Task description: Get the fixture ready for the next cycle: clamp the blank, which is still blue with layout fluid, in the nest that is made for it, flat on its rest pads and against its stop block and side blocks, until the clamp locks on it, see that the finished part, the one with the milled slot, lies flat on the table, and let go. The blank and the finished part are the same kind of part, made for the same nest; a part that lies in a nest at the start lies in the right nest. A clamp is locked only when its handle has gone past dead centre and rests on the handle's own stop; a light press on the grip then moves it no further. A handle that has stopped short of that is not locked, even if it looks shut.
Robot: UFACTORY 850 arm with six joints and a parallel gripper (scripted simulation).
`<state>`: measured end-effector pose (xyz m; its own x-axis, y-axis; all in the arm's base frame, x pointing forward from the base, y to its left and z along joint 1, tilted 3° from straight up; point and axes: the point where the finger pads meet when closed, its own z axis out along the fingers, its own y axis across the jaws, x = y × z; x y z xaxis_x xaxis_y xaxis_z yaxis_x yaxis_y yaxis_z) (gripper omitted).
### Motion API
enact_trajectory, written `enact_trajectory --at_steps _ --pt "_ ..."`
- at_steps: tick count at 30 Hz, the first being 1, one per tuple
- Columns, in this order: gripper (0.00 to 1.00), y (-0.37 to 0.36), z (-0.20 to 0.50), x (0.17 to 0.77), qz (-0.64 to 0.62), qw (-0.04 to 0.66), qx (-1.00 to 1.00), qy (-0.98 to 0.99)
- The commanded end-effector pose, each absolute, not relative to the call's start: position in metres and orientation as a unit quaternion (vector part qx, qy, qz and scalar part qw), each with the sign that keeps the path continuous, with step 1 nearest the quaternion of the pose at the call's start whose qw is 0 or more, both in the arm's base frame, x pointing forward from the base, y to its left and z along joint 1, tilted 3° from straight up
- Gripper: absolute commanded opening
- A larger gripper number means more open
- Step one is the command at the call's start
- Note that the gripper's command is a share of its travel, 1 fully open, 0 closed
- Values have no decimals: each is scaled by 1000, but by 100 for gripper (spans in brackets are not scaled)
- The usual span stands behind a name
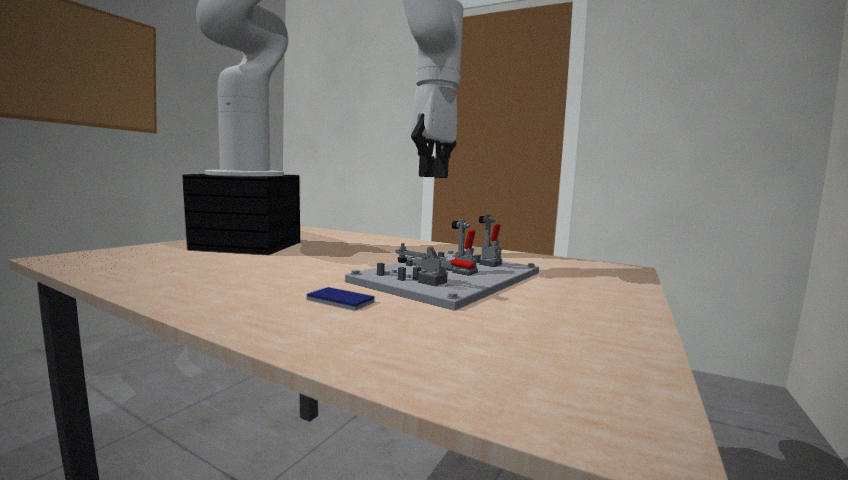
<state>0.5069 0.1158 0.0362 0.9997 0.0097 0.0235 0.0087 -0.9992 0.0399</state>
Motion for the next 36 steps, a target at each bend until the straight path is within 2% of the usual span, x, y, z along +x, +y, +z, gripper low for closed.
enact_trajectory --at_steps 1,11,12,25,36 --pt "47 116 37 508 13 20 1000 5" --pt "47 116 37 508 13 20 1000 5" --pt "99 116 37 508 13 20 1000 5" --pt "99 113 -45 510 13 20 1000 5" --pt "99 113 -49 509 13 20 1000 5"
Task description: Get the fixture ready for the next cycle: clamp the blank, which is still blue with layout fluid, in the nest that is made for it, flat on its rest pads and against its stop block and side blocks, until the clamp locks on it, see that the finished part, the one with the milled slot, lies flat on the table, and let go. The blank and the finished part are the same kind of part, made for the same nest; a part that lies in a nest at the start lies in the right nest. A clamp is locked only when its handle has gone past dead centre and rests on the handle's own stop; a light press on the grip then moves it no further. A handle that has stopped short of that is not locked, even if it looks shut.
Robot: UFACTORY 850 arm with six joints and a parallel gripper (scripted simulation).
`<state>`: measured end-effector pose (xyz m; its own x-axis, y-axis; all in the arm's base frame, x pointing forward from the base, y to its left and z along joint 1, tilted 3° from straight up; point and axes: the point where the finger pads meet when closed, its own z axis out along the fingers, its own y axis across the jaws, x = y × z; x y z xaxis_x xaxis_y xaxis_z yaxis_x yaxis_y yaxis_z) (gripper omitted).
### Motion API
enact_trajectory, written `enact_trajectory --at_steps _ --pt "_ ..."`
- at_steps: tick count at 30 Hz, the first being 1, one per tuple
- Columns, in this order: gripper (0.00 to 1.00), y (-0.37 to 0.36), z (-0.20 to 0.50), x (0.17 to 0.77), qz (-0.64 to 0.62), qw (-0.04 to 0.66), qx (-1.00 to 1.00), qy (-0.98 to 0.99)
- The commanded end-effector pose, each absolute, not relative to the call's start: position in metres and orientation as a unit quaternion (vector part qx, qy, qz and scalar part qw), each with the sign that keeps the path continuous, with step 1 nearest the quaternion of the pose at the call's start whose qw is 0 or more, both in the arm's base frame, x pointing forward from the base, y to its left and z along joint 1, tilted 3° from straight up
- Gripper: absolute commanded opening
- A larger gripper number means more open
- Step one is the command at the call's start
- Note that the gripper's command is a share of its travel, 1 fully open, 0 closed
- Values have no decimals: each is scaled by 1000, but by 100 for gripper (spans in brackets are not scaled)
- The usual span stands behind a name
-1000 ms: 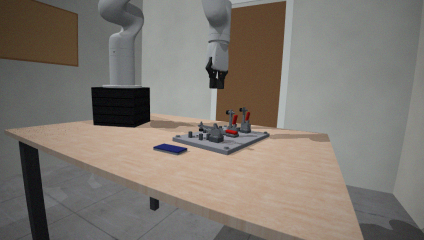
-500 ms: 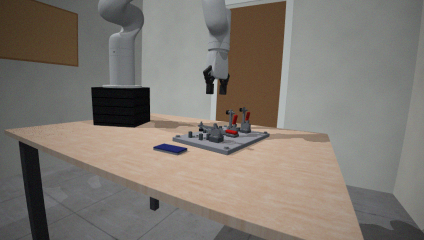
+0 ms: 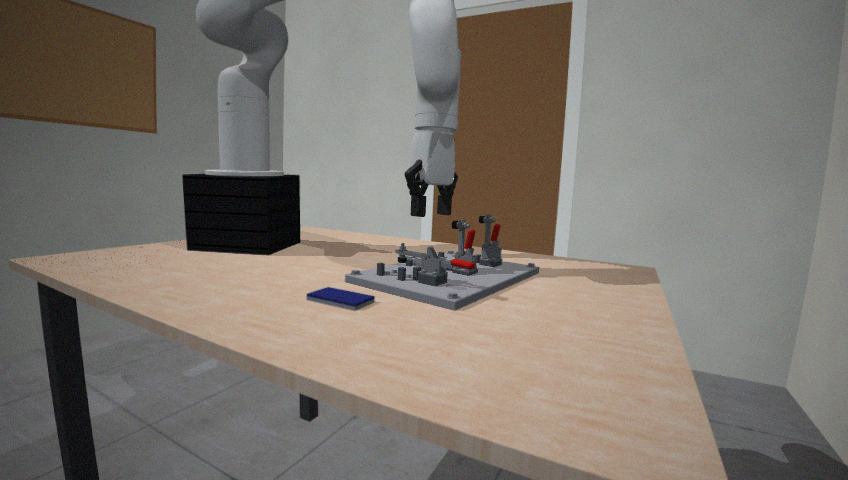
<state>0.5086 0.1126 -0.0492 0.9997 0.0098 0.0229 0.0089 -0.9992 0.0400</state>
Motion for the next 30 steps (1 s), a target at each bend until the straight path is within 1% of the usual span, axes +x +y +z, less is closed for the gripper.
enact_trajectory --at_steps 1,25,30 --pt "99 113 -49 509 13 20 1000 5" --pt "99 118 -50 506 13 20 1000 5" --pt "99 118 -66 506 13 20 1000 5"
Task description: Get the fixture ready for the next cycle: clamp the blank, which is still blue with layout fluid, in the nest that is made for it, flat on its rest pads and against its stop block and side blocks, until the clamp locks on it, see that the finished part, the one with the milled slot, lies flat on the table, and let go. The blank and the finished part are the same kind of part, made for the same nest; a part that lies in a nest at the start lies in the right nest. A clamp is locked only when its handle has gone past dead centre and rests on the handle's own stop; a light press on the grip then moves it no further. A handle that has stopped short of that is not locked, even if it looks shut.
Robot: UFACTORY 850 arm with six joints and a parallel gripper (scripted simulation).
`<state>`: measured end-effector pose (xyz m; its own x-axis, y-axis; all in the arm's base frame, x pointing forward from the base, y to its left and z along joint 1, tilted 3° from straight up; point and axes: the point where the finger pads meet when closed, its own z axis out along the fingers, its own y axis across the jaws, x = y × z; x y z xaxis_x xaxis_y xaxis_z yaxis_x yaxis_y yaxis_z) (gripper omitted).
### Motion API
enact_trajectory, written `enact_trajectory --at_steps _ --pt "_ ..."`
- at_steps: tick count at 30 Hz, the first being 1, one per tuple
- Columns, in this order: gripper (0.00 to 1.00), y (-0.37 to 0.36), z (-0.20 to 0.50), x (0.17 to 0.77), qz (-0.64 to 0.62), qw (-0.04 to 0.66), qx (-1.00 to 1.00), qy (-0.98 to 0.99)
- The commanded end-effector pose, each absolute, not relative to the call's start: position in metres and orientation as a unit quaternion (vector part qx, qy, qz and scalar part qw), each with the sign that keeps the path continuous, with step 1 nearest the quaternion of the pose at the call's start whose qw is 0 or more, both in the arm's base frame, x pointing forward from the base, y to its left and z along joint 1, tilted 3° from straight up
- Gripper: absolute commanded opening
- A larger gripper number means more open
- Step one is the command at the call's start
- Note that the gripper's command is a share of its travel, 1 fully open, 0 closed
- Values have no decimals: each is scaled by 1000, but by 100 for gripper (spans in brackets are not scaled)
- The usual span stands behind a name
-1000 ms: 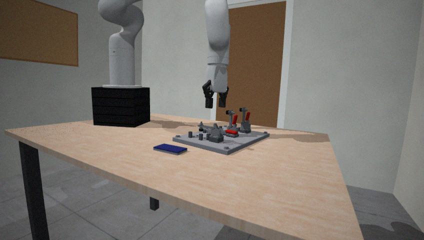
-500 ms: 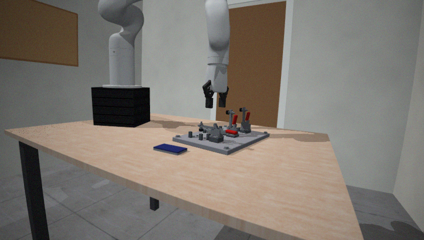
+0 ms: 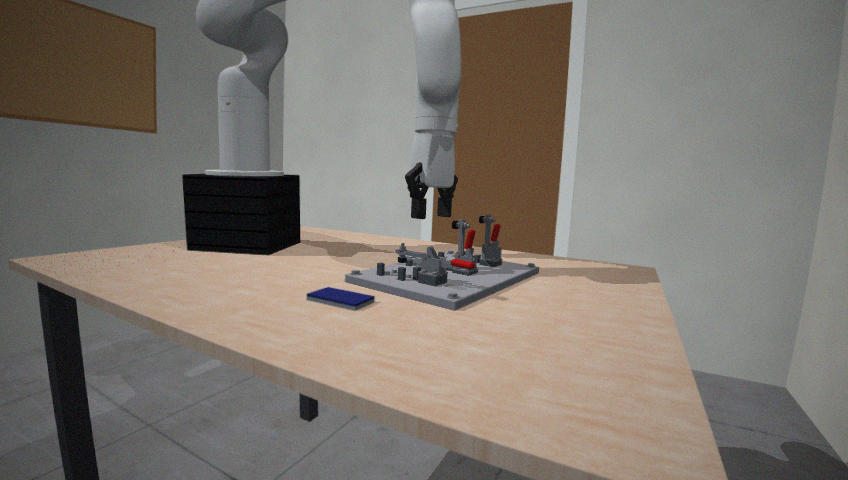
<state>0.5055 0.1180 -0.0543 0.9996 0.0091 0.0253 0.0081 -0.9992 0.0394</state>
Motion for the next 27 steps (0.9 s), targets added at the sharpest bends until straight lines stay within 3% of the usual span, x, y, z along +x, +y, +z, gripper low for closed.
enact_trajectory --at_steps 1,27 --pt "99 117 -72 506 13 20 1000 5" --pt "99 116 -109 507 13 20 1000 5"
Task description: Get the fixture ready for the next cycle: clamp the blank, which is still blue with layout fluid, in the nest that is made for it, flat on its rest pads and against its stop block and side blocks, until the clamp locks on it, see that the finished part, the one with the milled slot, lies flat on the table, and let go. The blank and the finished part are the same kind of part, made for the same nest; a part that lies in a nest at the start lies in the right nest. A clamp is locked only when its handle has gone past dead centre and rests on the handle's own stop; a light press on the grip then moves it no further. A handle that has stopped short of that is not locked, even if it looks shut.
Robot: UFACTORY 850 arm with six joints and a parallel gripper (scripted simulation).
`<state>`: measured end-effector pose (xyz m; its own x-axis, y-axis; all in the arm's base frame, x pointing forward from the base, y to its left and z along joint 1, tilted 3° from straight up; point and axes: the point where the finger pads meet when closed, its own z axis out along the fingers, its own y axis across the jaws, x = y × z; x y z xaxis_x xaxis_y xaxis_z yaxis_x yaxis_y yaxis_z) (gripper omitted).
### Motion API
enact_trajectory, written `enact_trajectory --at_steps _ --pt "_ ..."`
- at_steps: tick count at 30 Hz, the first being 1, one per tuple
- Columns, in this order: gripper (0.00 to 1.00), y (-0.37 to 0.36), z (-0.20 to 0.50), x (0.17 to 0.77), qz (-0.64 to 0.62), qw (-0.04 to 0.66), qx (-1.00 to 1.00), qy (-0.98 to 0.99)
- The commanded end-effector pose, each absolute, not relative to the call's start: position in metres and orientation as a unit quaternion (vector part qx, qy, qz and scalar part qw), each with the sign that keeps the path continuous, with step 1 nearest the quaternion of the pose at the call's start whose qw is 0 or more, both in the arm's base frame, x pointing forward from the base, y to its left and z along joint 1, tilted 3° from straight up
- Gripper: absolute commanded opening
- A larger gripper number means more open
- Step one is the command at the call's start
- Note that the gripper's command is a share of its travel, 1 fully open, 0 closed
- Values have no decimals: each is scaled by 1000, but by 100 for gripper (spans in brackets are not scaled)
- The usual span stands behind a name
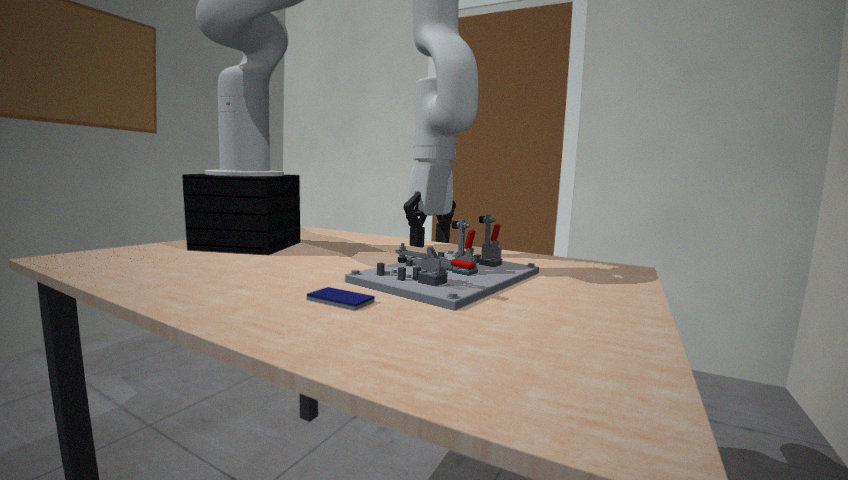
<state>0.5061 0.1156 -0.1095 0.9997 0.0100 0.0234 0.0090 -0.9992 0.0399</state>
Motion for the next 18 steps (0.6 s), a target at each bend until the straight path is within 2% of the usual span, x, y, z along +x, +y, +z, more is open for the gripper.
enact_trajectory --at_steps 1,18 --pt "99 116 -109 507 13 20 1000 5" --pt "99 115 -126 508 13 20 1000 5"
